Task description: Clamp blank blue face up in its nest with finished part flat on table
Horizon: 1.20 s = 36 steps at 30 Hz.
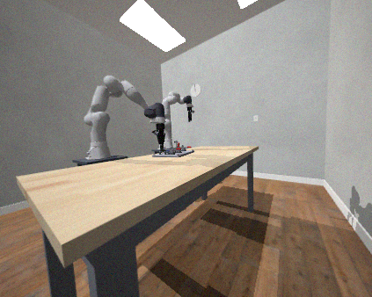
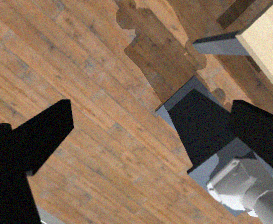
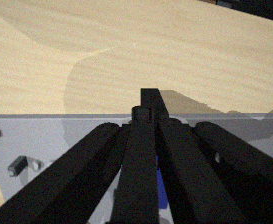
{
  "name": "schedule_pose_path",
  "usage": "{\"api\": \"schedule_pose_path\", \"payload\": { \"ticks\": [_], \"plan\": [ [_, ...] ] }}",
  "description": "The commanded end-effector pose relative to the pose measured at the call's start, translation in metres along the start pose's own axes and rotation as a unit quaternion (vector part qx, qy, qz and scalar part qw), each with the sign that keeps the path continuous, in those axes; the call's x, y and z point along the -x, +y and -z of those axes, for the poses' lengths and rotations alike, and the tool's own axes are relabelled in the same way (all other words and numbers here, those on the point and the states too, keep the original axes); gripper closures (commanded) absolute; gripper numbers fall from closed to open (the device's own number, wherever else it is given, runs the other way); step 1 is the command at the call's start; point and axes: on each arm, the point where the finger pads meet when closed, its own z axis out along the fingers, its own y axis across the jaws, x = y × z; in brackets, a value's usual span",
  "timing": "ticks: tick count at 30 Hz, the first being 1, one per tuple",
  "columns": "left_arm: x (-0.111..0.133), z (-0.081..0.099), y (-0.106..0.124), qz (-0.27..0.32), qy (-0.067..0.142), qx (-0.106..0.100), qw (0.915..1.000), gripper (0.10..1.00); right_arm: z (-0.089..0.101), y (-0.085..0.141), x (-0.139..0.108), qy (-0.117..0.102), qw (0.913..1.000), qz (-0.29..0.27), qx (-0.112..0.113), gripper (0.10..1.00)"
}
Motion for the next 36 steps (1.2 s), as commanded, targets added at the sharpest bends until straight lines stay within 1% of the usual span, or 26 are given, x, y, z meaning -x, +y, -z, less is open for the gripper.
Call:
{"api": "schedule_pose_path", "payload": {
  "ticks": [1,17,36],
  "plan": [
    [0.0000,0.0001,0.0000,0.000,0.000,0.000,1.0000,0.098,-0.0015,-0.0007,0.0002,0.000,1.0000,0.001,0.000,0.999],
    [0.0000,0.0001,0.0000,0.000,0.000,0.000,1.0000,0.098,-0.0052,-0.0009,0.0004,0.000,1.0000,0.001,0.000,0.999],
    [0.0000,0.0001,0.0000,0.000,0.000,0.000,1.0000,0.098,-0.0054,-0.0010,0.0004,0.000,1.0000,0.001,0.000,0.999]
  ]
}}
